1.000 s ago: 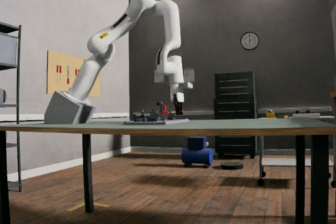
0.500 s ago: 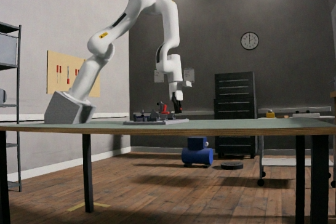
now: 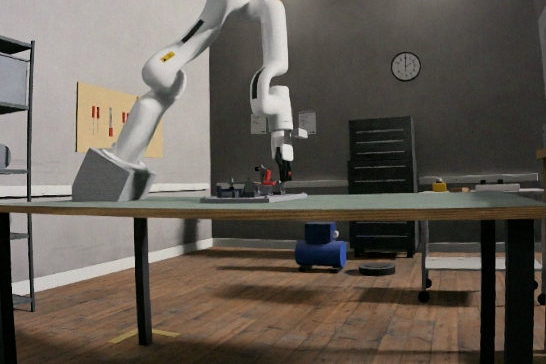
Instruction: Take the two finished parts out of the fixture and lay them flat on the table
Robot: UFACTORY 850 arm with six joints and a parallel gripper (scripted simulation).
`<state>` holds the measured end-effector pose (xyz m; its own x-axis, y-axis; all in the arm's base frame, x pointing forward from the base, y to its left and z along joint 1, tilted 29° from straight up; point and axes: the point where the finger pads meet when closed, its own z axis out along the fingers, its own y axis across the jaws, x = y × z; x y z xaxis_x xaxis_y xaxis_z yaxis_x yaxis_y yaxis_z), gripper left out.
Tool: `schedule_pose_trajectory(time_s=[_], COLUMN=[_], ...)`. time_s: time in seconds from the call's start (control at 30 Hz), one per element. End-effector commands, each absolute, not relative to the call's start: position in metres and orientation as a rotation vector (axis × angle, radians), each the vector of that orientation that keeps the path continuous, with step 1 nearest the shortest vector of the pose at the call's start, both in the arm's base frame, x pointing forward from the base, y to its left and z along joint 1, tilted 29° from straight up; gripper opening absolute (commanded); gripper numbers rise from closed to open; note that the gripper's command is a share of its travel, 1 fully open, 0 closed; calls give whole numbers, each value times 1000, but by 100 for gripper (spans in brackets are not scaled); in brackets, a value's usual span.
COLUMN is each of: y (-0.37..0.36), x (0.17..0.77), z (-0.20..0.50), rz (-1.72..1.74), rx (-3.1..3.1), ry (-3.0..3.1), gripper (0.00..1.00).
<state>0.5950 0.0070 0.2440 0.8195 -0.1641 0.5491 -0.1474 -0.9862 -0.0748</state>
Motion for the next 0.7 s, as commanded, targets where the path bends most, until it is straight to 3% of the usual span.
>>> schedule_pose_trajectory(time_s=[0.0,0.67], y=[8,10], x=[590,579], z=[244,240], rz=[-903,-903], rx=[-2963,-2963], ry=[251,251], gripper=[0,0])
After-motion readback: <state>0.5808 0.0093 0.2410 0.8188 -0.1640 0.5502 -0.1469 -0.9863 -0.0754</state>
